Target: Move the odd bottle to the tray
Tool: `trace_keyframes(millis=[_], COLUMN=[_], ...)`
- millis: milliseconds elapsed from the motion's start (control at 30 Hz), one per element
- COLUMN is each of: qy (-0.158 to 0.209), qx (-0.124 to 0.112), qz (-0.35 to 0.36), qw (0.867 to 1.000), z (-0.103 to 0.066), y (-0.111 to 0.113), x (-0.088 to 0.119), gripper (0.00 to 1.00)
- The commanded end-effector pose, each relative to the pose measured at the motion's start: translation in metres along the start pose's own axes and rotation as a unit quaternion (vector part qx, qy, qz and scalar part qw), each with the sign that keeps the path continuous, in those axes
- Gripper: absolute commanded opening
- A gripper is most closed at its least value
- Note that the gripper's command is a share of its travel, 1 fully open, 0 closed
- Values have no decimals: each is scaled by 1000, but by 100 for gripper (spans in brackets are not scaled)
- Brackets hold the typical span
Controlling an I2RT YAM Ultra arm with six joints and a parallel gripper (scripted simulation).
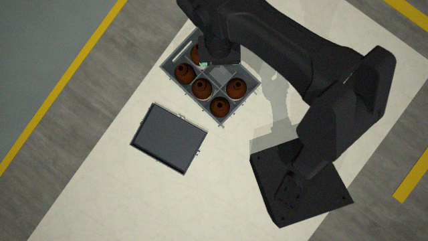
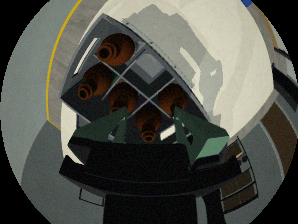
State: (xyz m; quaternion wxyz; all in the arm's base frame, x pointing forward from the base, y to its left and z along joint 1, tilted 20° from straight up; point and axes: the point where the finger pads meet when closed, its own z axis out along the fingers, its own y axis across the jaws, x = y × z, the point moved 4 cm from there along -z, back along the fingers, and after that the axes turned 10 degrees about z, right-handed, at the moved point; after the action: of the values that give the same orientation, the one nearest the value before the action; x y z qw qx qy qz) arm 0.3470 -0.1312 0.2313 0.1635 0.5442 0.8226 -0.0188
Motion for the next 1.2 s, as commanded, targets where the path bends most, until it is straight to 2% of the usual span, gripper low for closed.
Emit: trace_keyframes(millis=[0,967,1167], qy=[-34,-34,-21], qx=[-31,-32,-17], qz=[4,4,2], qw=[999,999,1000], z=[-25,-25,-13], y=[6,6,0], x=[-8,-8,-3], gripper=[61,61,61])
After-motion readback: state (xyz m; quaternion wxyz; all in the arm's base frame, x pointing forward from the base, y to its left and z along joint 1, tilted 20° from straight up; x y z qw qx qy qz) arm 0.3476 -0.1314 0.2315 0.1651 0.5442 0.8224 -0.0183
